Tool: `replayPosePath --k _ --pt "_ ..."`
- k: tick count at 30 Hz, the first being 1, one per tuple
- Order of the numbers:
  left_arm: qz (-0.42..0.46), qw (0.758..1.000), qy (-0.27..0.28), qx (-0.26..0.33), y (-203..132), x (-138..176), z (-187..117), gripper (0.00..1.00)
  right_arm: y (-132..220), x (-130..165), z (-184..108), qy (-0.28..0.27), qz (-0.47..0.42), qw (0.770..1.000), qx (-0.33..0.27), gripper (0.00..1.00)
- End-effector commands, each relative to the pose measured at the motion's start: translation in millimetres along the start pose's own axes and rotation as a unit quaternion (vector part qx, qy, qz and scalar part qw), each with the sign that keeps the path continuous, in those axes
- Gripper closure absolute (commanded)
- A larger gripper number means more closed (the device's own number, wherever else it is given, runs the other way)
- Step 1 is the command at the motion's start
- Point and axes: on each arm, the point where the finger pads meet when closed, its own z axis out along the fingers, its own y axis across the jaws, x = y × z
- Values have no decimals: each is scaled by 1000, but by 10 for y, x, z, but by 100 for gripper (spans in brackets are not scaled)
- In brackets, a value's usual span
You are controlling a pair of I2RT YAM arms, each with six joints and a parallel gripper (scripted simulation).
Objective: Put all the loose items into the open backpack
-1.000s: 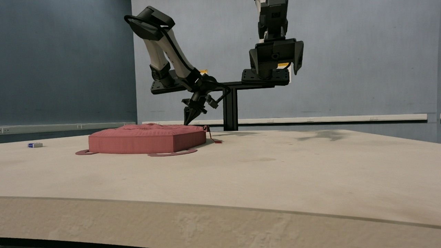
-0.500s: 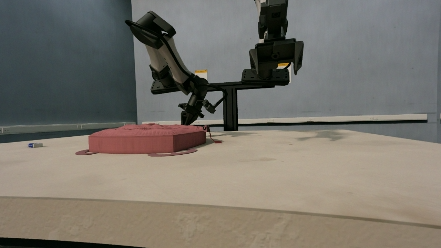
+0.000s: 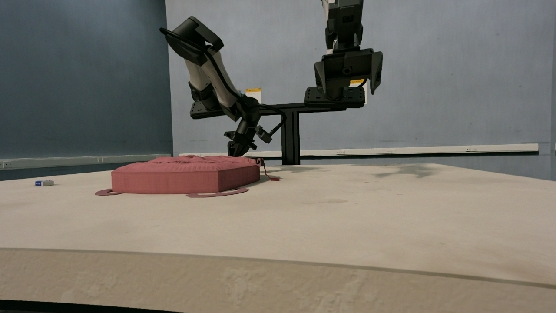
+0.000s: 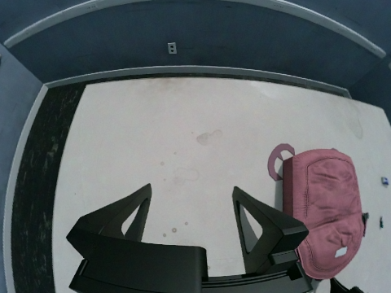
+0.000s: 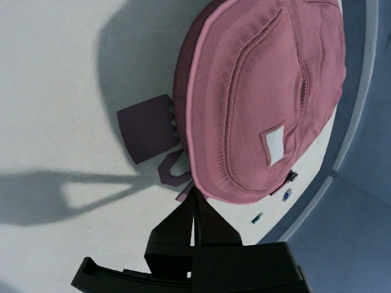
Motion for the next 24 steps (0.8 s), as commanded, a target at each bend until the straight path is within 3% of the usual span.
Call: replayPosePath --k 1,24 --pt "1 1000 -10 -1 9 -72 -11 10 -49 -55 48 -9 15 1000 4 100" --pt "1 1000 -10 -1 9 -72 -11 10 -144 -101 249 -11 22 1000 7 100"
